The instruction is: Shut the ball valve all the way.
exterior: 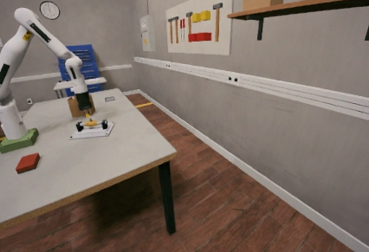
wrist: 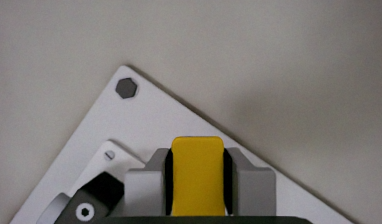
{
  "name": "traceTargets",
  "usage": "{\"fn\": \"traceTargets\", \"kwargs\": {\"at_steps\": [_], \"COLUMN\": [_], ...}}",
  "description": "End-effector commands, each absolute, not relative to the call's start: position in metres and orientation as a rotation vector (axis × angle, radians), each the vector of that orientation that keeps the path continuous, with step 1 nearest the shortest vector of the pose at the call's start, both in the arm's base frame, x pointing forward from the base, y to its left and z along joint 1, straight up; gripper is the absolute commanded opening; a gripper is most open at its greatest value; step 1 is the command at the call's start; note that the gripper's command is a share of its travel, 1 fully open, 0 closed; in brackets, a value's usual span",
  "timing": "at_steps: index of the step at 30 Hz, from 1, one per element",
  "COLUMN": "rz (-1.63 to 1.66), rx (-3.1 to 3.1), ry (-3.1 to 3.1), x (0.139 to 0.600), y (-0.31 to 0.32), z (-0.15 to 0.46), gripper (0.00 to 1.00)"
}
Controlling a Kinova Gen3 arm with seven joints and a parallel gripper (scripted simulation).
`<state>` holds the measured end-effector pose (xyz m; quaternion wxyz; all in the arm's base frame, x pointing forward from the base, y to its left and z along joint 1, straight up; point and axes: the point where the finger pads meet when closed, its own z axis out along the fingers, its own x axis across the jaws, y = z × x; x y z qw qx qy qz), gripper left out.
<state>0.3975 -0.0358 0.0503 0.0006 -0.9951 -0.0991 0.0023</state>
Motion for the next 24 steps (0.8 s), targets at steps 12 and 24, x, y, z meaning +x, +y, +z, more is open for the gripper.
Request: {"fn": "traceTargets", "kwargs": {"at_steps": [12, 24], "rz": [0.002, 0.002], "rx": [-3.135, -3.14], "ry": [-0.197, -0.093], "x": [0.4046, 0.4099], "y": [-0.0347, -0.0343], "z": [0.051, 0.051], "gripper": [0.0, 0.0]}}
